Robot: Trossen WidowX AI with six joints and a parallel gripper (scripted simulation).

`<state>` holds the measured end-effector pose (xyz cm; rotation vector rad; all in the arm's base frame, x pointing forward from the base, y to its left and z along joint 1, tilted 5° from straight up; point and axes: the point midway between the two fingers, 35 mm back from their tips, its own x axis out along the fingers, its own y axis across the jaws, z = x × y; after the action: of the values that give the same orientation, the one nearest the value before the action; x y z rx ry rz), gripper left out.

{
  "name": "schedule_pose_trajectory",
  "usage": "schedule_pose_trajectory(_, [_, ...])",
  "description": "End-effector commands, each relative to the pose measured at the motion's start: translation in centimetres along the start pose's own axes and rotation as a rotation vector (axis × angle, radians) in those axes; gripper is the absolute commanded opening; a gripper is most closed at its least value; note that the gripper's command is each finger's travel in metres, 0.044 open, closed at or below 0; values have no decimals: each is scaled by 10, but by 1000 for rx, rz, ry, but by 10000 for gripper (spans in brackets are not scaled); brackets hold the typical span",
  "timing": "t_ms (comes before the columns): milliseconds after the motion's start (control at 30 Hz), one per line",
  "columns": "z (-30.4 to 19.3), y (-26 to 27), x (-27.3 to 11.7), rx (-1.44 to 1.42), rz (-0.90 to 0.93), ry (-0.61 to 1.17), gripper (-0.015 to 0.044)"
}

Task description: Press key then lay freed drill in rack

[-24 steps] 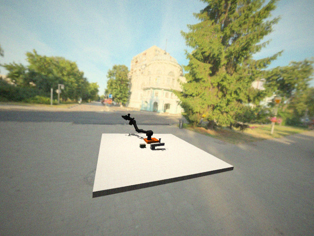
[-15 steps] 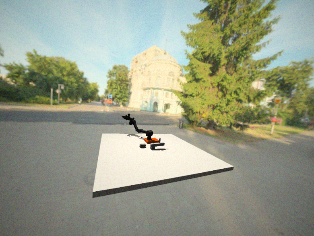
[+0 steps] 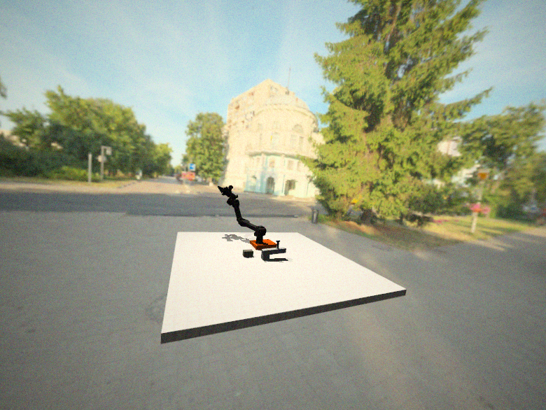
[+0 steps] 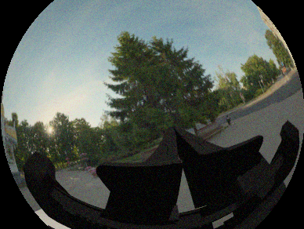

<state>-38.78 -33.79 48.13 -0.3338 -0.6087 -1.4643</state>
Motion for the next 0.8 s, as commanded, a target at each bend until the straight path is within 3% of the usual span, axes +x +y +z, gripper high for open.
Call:
schedule_pose_trajectory(0, [47, 45, 6, -23, 72, -90, 0])
schedule_pose_trajectory(367, [162, 202, -9, -59, 354, -322, 0])
schedule_pose_trajectory(767, [226, 390, -78, -92, 780, -433, 0])
